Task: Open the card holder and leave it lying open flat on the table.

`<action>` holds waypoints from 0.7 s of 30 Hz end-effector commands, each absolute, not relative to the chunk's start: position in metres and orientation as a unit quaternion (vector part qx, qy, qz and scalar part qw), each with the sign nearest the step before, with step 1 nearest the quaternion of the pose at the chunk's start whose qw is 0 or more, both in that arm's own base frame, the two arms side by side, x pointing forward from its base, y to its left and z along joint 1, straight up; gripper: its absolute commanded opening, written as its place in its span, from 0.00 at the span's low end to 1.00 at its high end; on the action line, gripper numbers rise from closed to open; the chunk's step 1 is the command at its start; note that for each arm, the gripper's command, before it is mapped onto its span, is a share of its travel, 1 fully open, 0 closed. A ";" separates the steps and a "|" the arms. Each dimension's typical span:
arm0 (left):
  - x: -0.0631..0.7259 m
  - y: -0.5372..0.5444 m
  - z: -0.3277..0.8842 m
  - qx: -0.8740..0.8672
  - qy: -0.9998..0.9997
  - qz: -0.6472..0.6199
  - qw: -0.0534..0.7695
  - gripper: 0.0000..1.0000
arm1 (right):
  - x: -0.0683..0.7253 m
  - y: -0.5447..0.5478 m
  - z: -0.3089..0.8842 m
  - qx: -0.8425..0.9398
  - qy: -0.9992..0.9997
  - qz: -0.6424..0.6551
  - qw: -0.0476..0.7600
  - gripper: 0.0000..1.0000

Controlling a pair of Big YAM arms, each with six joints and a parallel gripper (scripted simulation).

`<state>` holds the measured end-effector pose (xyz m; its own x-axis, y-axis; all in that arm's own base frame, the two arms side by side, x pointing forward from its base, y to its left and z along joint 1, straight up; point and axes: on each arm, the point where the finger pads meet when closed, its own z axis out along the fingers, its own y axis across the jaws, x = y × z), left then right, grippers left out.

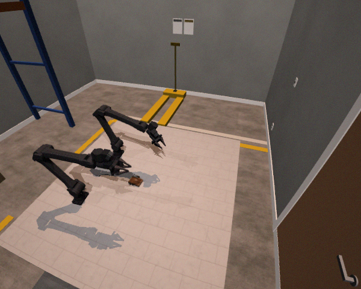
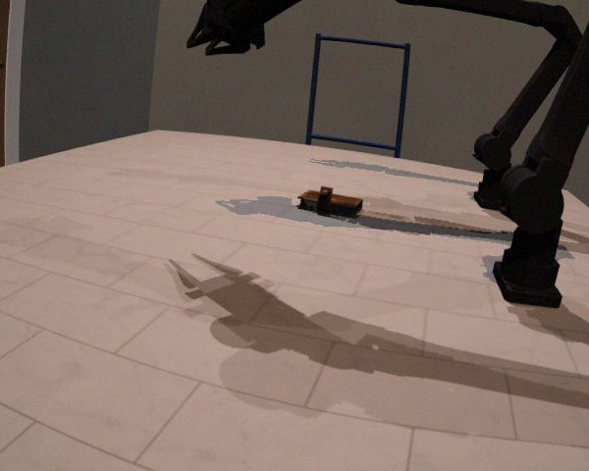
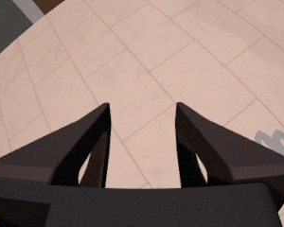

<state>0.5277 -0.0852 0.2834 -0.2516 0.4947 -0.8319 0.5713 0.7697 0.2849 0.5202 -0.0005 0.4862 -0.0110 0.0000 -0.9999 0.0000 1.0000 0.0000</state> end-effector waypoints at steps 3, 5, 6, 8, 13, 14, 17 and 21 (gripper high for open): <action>0.519 -0.104 0.232 0.425 0.779 -0.049 0.458 0.36 | 0.519 0.000 0.513 0.000 0.694 0.000 0.720 0.36; 0.516 -0.107 0.225 0.437 0.776 -0.055 0.451 0.36 | 0.519 0.000 0.513 0.000 0.694 0.000 0.720 0.36; 0.516 -0.107 0.225 0.437 0.776 -0.055 0.451 0.36 | 0.519 0.000 0.513 0.000 0.694 0.000 0.720 0.36; 0.515 -0.114 0.220 0.460 0.766 -0.065 0.445 0.36 | 0.519 0.000 0.513 0.000 0.694 0.000 0.720 0.36; 0.490 -0.128 0.176 0.511 0.750 -0.107 0.405 0.36 | 0.519 0.000 0.513 0.000 0.694 0.000 0.720 0.36; 0.485 -0.131 0.168 0.521 0.746 -0.115 0.399 0.36 | 0.519 0.000 0.513 0.000 0.694 0.000 0.720 0.36; 0.472 -0.140 0.151 0.548 0.730 -0.140 0.383 0.36 | 0.519 0.000 0.513 0.000 0.694 0.000 0.720 0.36; 0.454 -0.150 0.130 0.580 0.706 -0.174 0.366 0.36 | 0.519 0.000 0.513 0.000 0.694 0.000 0.720 0.36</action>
